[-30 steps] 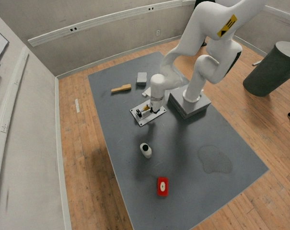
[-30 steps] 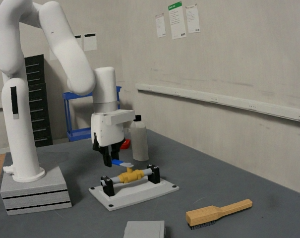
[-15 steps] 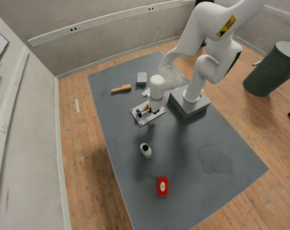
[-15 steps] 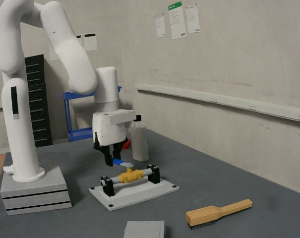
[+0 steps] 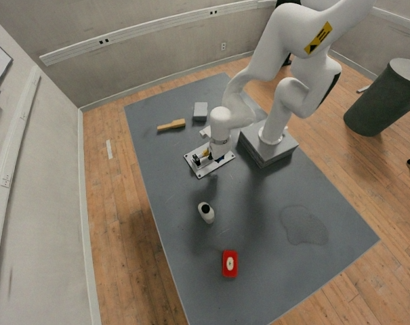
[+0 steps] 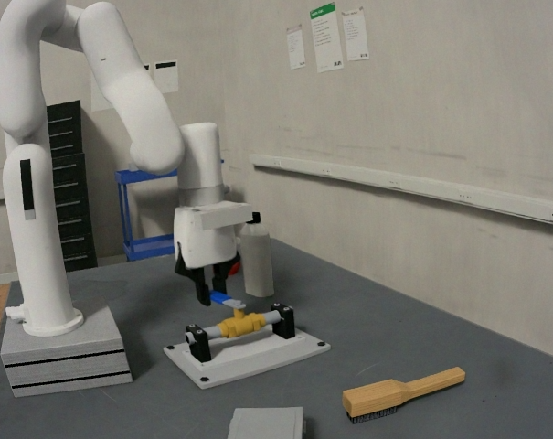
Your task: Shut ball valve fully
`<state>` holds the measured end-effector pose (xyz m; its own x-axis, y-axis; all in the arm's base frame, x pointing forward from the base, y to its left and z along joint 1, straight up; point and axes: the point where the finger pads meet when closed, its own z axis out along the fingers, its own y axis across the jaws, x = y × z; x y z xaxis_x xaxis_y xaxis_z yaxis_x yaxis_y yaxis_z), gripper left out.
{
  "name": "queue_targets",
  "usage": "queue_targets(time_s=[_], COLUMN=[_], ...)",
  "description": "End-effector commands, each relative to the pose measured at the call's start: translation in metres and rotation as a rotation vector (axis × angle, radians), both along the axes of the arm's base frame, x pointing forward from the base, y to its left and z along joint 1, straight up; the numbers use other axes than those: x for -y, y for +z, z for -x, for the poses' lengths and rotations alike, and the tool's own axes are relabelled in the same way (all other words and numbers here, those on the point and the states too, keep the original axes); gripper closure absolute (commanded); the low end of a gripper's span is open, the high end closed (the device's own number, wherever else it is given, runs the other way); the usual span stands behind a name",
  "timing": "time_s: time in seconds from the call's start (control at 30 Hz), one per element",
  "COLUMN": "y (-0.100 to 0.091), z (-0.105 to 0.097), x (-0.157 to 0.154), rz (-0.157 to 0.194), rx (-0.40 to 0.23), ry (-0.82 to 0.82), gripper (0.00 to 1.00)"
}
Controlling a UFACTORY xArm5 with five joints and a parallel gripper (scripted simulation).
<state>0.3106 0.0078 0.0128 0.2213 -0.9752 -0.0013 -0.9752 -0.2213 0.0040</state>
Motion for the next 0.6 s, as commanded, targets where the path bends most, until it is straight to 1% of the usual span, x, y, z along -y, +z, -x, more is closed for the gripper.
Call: queue_targets(time_s=[0.0, 0.4, 0.57], y=[0.0013, 0.0013, 0.0013], z=[-0.0032, -0.0103, -0.0108], x=[0.0004, -0.0008, -0.0009], rz=[0.0, 0.0, 0.0], rx=[0.006, 0.006, 0.006], ry=[-0.013, -0.106, -0.111], gripper=[1.0, 1.0, 1.0])
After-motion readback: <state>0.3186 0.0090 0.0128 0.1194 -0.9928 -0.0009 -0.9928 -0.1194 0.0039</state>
